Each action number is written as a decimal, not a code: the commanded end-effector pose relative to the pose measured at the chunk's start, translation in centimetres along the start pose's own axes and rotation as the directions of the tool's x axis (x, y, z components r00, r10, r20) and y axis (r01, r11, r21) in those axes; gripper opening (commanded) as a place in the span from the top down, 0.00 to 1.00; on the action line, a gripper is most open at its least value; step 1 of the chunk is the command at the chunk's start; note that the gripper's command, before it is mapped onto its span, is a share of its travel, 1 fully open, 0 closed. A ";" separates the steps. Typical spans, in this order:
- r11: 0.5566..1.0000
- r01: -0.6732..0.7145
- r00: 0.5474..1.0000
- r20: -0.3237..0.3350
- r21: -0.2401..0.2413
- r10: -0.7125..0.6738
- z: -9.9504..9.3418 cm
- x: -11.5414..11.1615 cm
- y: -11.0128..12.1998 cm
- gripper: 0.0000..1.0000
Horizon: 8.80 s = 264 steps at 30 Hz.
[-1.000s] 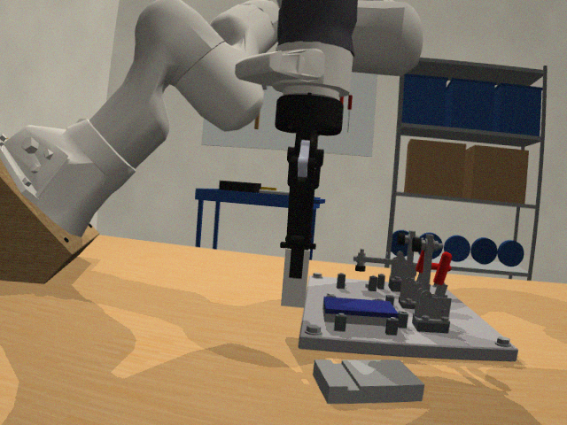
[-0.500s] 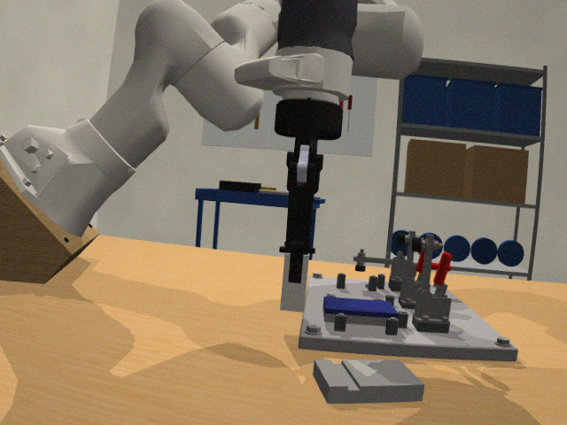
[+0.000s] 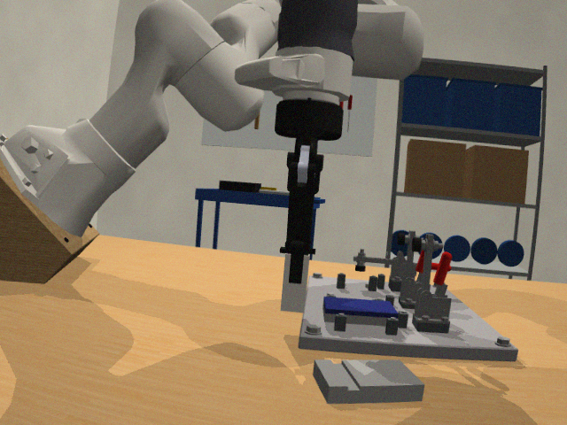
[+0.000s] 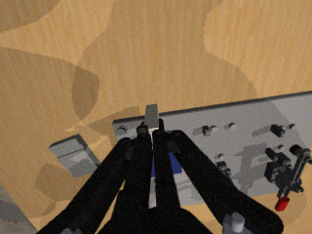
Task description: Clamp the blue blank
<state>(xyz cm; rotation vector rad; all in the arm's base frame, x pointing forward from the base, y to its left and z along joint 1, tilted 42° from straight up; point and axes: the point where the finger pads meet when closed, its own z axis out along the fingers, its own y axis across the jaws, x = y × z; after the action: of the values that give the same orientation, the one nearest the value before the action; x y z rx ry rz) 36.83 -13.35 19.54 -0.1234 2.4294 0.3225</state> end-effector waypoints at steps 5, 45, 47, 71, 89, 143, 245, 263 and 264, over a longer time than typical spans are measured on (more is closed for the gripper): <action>1.000 0.005 1.000 0.002 0.001 -0.005 0.0 -0.4 0.0 1.00; 1.000 0.005 1.000 0.002 0.001 -0.005 0.0 -1.3 0.0 1.00; 1.000 0.005 1.000 0.002 0.001 -0.005 0.0 -1.3 0.0 1.00; 1.000 0.005 1.000 0.002 0.001 -0.005 0.0 -1.7 0.0 1.00; 1.000 0.005 1.000 0.002 0.001 -0.005 0.0 -2.1 0.0 1.00; 1.000 0.005 1.000 0.002 0.001 -0.005 0.0 -0.9 0.0 1.00; 1.000 0.005 1.000 0.002 0.001 -0.005 -0.5 -8.1 6.0 1.00; 1.000 0.005 1.000 0.002 0.001 -0.005 -0.2 -8.1 5.9 1.00; 1.000 0.005 1.000 0.002 0.001 -0.005 -0.2 -8.1 5.9 1.00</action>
<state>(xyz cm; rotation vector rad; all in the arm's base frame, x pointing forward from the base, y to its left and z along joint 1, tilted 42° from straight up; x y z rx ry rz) 41.74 -7.55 26.02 -0.1251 2.4313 0.3242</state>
